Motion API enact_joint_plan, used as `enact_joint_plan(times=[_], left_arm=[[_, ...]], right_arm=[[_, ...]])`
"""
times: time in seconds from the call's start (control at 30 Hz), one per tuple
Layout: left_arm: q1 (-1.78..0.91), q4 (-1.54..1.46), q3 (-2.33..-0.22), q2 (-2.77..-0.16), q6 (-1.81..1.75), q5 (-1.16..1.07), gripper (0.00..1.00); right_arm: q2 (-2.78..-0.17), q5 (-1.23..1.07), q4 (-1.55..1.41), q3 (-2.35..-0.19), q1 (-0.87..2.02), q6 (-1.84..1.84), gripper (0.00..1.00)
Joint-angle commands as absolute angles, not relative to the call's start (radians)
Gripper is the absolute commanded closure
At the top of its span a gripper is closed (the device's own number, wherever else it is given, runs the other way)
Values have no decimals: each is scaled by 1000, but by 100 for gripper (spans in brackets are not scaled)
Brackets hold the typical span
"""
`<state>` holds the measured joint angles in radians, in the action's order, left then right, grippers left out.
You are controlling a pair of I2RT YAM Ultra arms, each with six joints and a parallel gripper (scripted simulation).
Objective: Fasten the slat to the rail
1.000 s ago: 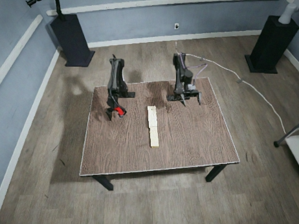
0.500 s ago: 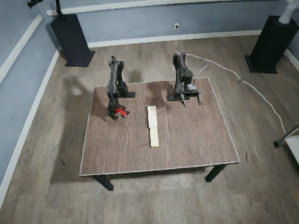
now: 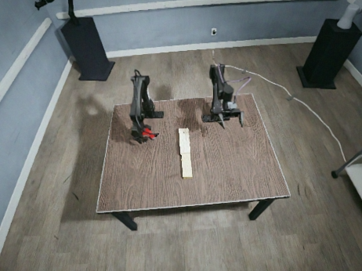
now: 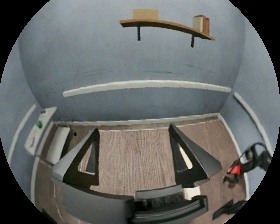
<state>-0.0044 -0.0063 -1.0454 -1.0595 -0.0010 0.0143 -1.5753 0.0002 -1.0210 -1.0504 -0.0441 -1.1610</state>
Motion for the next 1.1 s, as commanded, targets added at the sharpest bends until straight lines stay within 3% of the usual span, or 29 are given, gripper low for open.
enact_joint_plan(times=[0.0, 1.07], left_arm=[[0, 5, -1052, -1045, 0, 0, 0], [0, 5, -1052, -1045, 0, 0, 0]], right_arm=[[-1573, -1, -1050, -1036, -57, -1183, 0], [-1581, 0, -1014, -1030, -52, -1178, 0]])
